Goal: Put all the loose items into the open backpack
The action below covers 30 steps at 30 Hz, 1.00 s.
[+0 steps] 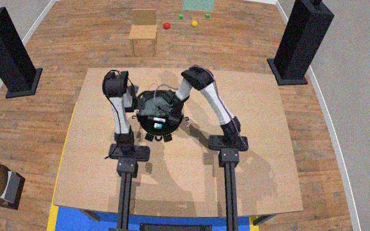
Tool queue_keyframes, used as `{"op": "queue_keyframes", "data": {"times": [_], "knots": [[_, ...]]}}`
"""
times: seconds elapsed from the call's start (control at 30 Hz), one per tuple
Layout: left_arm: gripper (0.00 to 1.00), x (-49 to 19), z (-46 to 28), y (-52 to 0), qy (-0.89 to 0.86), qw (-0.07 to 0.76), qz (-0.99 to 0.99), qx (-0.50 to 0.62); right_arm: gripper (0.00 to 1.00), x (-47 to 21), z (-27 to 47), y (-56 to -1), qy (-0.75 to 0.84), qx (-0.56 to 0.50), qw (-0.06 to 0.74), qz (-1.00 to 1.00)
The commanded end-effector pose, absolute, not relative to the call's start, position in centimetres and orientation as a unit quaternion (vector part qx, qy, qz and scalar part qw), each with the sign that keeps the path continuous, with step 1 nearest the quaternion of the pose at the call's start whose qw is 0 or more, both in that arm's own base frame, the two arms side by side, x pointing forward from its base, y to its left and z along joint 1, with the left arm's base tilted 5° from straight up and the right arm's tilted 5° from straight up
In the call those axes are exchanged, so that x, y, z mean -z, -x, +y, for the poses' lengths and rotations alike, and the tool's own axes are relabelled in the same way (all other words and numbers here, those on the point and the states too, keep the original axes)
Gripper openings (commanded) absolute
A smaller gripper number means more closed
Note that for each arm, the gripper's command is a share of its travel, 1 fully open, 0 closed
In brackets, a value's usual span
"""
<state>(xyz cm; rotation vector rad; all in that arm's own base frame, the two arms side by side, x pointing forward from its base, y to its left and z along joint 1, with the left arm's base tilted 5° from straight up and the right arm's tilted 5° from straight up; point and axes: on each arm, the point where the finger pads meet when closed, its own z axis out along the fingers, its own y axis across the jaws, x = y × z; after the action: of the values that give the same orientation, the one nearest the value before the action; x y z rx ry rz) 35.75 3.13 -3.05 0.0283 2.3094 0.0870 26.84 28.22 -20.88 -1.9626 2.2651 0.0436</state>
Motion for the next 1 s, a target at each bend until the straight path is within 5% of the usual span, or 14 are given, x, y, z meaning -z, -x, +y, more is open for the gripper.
{"op": "queue_keyframes", "data": {"times": [0.0, 0.97], "knots": [[0.90, 2.3, 3.1, -36.1, -0.016, 0.415, 0.909, -0.031, 0.42, 21.7, 28.8, -27.7, 0.653, -0.018, 0.084, 0.753], [0.90, 2.3, 3.1, -36.1, -0.016, 0.415, 0.909, -0.031, 0.42, 20.3, 28.9, -27.3, 0.654, -0.016, 0.083, 0.752]]}}
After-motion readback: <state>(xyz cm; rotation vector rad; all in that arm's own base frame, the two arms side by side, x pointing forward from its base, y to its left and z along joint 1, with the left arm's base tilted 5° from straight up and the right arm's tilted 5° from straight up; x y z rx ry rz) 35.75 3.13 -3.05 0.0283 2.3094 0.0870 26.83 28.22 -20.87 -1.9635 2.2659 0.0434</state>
